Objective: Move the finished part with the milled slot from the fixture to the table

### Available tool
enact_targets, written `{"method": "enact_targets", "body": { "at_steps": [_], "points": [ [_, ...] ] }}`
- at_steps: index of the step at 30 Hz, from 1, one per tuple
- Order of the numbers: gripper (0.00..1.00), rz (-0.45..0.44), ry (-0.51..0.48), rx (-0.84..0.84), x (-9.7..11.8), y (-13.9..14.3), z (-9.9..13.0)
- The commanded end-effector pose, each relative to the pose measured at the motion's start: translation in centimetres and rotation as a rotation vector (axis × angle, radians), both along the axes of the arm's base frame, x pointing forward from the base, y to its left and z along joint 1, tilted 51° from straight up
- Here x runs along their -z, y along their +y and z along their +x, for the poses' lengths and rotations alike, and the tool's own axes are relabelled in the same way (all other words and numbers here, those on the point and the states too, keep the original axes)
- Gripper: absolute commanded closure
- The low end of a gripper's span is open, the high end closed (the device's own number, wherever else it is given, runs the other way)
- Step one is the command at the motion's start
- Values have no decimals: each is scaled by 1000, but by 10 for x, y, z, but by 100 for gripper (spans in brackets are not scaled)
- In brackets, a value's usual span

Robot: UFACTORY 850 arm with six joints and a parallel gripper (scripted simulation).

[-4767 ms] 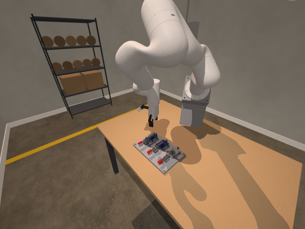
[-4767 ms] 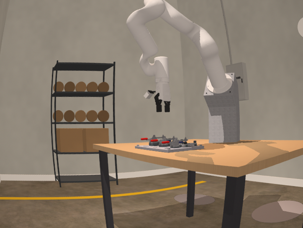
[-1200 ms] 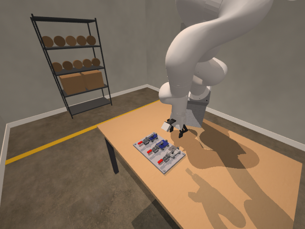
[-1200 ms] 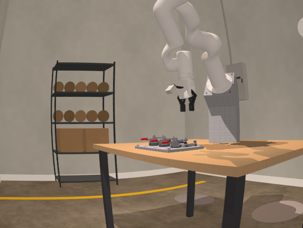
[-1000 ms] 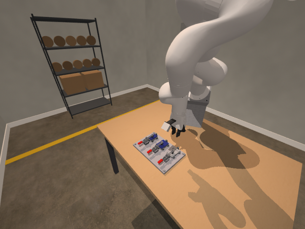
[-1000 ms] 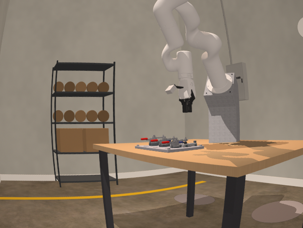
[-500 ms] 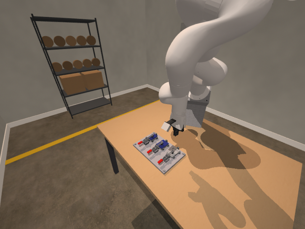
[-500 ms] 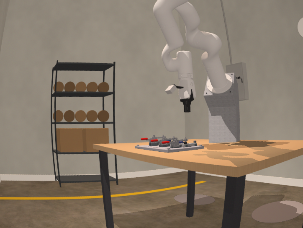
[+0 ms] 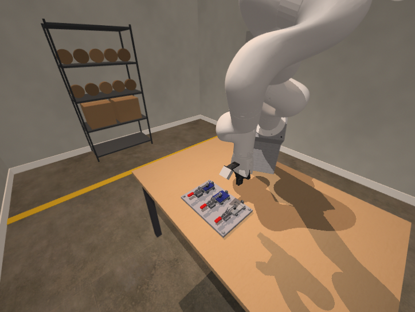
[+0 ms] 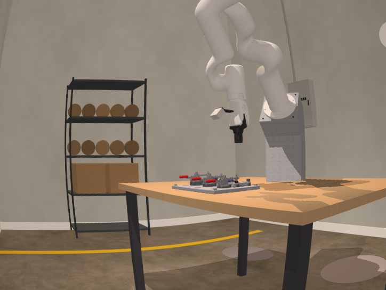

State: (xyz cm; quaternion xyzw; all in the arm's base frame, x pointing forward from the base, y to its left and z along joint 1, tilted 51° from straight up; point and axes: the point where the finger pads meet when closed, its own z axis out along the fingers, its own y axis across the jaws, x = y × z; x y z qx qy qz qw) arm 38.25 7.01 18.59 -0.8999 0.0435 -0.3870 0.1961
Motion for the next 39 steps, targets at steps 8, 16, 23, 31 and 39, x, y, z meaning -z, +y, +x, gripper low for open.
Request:
{"method": "enact_targets", "body": {
  "at_steps": [8, 16, 23, 31, 39],
  "points": [
    [0, 0, 0, 0, 0, 0, 0],
    [0, 0, 0, 0, 0, 0, 0],
    [0, 0, 0, 0, 0, 0, 0],
    [0, 0, 0, 0, 0, 0, 0],
    [0, 0, 0, 0, 0, 0, 0]
  ]
}}
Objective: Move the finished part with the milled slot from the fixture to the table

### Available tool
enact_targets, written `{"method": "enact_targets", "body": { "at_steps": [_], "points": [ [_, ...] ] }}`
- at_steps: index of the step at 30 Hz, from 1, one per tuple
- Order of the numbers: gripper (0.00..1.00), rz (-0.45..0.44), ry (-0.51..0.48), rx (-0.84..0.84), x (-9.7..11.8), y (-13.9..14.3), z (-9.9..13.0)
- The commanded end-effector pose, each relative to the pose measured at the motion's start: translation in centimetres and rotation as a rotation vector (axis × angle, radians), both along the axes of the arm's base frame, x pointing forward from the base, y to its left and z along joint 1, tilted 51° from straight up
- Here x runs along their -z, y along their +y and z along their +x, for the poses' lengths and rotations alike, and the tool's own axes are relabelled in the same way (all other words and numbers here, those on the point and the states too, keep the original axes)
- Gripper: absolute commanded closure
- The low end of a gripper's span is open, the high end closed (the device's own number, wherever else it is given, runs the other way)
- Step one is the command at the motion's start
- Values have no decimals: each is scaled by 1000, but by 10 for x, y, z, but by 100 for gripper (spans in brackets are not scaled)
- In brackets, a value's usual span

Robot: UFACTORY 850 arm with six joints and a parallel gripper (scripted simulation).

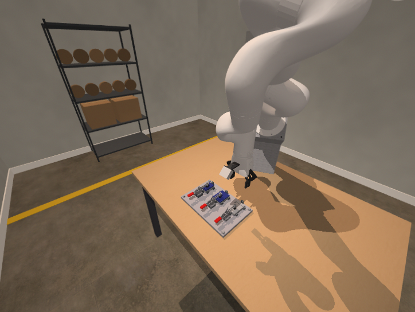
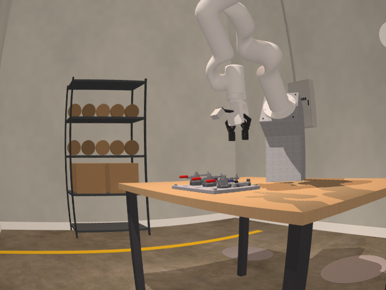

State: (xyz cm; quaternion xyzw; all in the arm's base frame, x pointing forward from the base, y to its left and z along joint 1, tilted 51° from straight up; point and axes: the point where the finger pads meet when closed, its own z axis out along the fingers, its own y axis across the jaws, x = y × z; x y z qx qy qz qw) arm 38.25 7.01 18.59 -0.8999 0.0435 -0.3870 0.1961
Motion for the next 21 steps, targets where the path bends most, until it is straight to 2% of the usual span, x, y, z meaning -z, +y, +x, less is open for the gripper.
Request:
{"method": "enact_targets", "body": {
  "at_steps": [1, 10, 11, 21],
  "points": [
    [0, 0, 0, 0, 0, 0, 0],
    [0, 0, 0, 0, 0, 0, 0],
    [53, 0, 0, 0, 0, 0, 0],
    [53, 0, 0, 0, 0, 0, 0]
  ]
}}
